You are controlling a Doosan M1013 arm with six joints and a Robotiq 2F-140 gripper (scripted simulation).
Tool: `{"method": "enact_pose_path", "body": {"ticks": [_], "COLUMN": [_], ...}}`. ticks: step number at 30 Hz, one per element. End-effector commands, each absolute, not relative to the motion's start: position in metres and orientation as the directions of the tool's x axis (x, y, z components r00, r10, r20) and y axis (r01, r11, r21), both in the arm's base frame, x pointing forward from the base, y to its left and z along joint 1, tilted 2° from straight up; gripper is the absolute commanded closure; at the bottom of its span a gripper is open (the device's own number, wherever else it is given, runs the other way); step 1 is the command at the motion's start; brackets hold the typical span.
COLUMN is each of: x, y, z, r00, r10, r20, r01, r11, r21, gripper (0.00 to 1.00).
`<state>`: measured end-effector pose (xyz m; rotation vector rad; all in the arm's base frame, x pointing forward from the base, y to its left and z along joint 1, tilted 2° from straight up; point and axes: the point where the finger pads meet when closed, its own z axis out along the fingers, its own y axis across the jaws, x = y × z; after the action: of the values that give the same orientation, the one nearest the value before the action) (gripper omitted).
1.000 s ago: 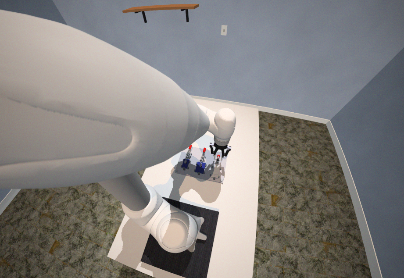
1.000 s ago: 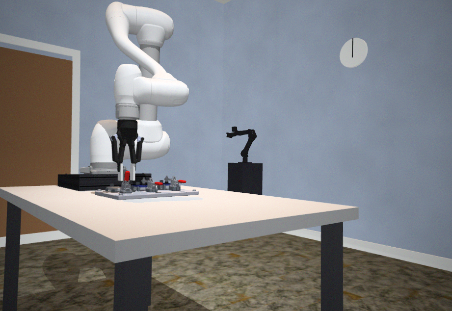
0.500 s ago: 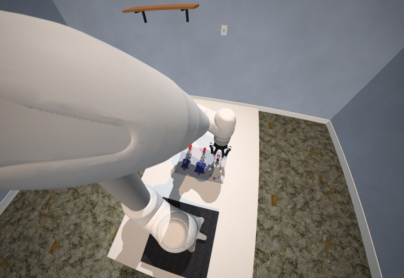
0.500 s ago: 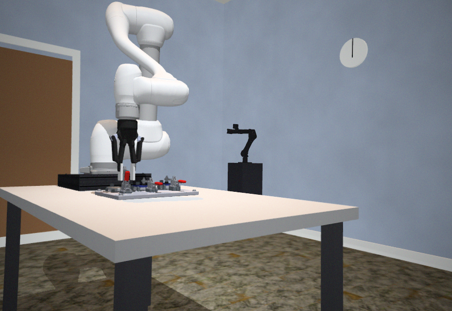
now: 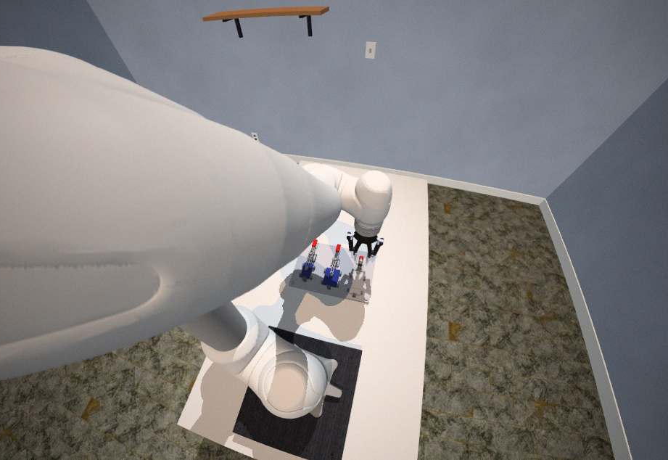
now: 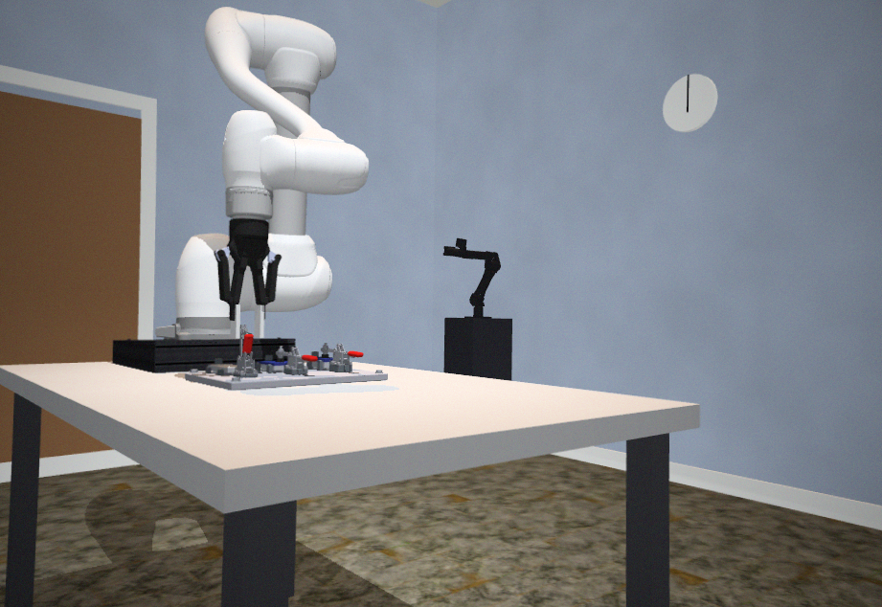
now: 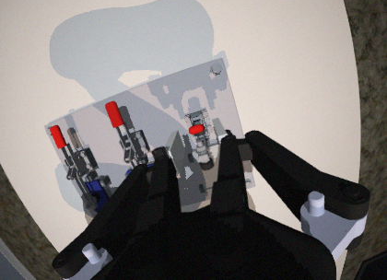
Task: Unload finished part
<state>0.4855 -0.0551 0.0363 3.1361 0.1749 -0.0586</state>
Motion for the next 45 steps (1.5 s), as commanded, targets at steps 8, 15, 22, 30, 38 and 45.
{"method": "enact_pose_path", "body": {"ticks": [8,15,22,30,38,45], "x": [0.486,0.486,0.486,0.486,0.486,0.486], "y": [-0.055,-0.055,-0.055,-0.055,-0.055,-0.055], "z": [0.055,0.058,0.058,0.058,0.058,0.058], "r00": [0.993,0.993,0.993,0.993,0.993,0.993], "r10": [0.111,0.111,0.111,0.111,0.111,0.111], "r20": [-0.037,-0.037,-0.037,-0.037,-0.037,-0.037], "r01": [0.111,0.111,0.111,0.111,0.111,0.111], "r11": [-0.994,-0.994,-0.994,-0.994,-0.994,-0.994], "r21": [-0.002,-0.002,-0.002,-0.002,-0.002,-0.002], "gripper": [0.72,0.72,0.72,0.72,0.72,0.72]}}
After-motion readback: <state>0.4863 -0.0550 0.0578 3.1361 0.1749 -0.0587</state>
